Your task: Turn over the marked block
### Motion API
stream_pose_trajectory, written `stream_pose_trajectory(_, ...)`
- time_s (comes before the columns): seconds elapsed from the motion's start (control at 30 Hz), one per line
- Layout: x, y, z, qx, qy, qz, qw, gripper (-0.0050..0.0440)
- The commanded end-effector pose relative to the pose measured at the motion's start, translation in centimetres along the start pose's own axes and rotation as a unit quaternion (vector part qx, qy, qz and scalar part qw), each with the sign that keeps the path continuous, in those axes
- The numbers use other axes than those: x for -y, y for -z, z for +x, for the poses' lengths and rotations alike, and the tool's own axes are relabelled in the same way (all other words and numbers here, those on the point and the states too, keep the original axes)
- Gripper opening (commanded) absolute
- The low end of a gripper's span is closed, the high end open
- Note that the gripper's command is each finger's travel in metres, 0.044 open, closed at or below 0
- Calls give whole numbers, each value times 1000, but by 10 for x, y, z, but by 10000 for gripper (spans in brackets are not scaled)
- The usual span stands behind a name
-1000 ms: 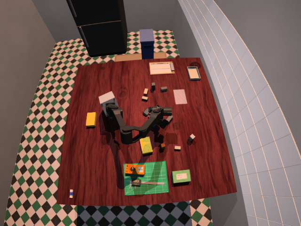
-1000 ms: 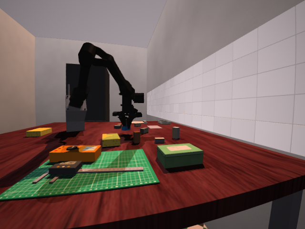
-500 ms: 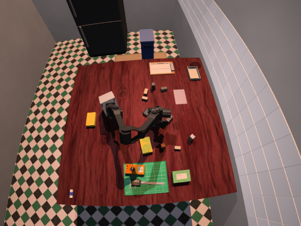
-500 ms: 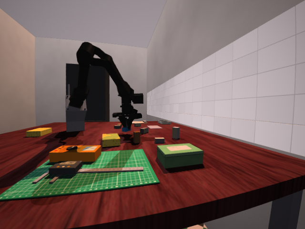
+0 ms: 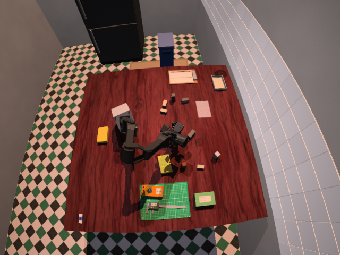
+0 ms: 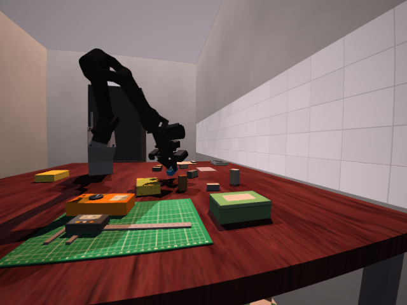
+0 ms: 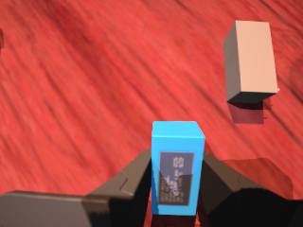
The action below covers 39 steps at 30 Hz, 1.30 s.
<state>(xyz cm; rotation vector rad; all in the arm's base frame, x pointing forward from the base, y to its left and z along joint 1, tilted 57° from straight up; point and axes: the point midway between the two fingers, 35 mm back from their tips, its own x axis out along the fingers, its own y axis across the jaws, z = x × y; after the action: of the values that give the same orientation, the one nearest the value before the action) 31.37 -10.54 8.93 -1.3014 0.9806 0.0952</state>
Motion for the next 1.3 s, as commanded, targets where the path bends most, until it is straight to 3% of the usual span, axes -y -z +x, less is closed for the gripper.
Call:
stream_pose_trajectory(0.0,2,-1,0,116,9,-3,993,-50)
stream_pose_trajectory(0.07,-2,-3,4,162,0,-4,987,-50)
stream_pose_trajectory(0.13,-2,-3,4,162,0,-4,987,-50)
stream_pose_trajectory(0.37,2,-6,5,297,5,-6,955,-50)
stream_pose_trajectory(0.53,2,-9,4,353,7,-5,936,-50)
stream_pose_trajectory(1.27,1,-10,3,371,8,-4,929,-50)
